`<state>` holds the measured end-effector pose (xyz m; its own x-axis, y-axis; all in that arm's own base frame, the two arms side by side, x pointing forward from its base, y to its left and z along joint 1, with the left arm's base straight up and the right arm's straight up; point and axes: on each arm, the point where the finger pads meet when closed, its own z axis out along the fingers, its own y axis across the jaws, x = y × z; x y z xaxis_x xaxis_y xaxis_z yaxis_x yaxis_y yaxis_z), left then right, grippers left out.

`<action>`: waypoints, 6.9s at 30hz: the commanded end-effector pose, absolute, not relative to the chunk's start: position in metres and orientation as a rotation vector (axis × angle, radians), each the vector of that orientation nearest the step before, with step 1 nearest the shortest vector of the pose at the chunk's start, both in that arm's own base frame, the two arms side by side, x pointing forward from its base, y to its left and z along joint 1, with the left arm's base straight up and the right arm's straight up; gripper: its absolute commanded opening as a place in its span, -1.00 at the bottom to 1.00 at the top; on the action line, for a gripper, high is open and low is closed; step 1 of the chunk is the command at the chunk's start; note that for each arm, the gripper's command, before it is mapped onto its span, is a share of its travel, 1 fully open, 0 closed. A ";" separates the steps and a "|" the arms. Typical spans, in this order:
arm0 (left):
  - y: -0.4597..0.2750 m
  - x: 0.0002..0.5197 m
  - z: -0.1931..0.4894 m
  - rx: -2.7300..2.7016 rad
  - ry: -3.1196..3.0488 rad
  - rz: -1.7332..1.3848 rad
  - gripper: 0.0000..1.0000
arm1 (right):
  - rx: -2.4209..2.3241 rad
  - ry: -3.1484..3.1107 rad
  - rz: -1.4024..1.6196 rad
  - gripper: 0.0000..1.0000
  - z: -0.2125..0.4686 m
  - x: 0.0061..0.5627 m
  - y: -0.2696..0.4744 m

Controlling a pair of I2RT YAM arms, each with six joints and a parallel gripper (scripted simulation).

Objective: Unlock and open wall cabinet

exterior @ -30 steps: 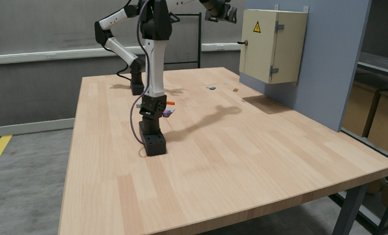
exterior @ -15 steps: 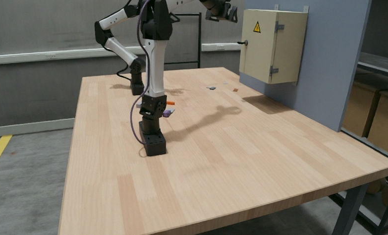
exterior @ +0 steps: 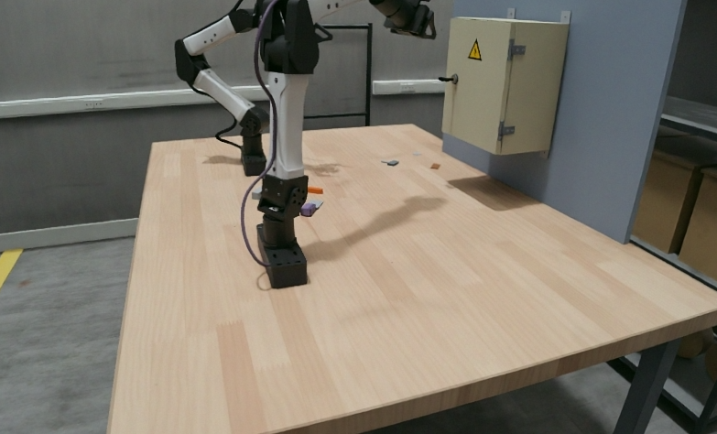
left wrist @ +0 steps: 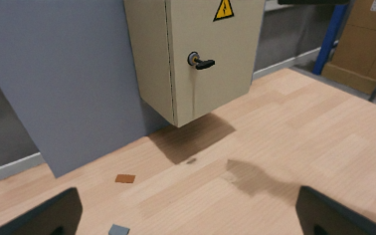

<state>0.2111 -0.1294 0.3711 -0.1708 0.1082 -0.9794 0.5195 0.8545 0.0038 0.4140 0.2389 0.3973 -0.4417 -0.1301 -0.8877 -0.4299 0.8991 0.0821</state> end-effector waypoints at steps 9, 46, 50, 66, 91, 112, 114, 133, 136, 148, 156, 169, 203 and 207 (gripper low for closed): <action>-0.131 0.210 0.375 0.492 1.714 -0.404 1.00 | 0.282 1.944 0.617 0.13 0.335 0.463 0.287; -0.131 0.210 0.375 0.492 1.714 -0.404 1.00 | 1.175 1.255 1.264 0.13 0.277 0.491 0.300; -0.131 0.210 0.375 0.492 1.714 -0.404 1.00 | 1.175 1.255 1.264 0.13 0.277 0.497 0.301; -0.131 0.210 0.375 0.492 1.714 -0.404 1.00 | 1.172 1.272 1.260 0.13 0.273 0.516 0.304; -0.131 0.210 0.375 0.492 1.714 -0.404 1.00 | 1.072 1.294 1.190 -0.98 0.288 0.509 0.301; -0.131 0.210 0.375 0.492 1.714 -0.404 1.00 | 0.738 1.466 0.845 -0.98 0.273 0.512 0.306; -0.131 0.210 0.375 0.492 1.714 -0.404 1.00 | 0.719 1.472 0.827 -0.98 0.273 0.512 0.306; -0.131 0.210 0.375 0.492 1.714 -0.404 1.00 | 0.400 1.553 0.521 -0.98 0.272 0.511 0.308; -0.131 0.210 0.375 0.492 1.714 -0.404 1.00 | 0.336 1.563 0.460 -0.98 0.272 0.511 0.309; -0.131 0.210 0.375 0.492 1.714 -0.404 1.00 | 0.167 1.580 0.295 -0.98 0.271 0.511 0.309; -0.131 0.210 0.375 0.492 1.714 -0.404 1.00 | 0.019 1.584 0.149 -0.98 0.271 0.511 0.310; -0.131 0.210 0.375 0.492 1.714 -0.404 1.00 | -0.053 1.582 0.075 -0.98 0.270 0.511 0.309; -0.131 0.210 0.375 0.492 1.714 -0.404 1.00 | -0.240 1.548 0.259 -0.98 0.285 0.460 0.280; -0.131 0.210 0.375 0.492 1.714 -0.404 1.00 | -0.290 1.540 0.308 -0.98 0.285 0.449 0.273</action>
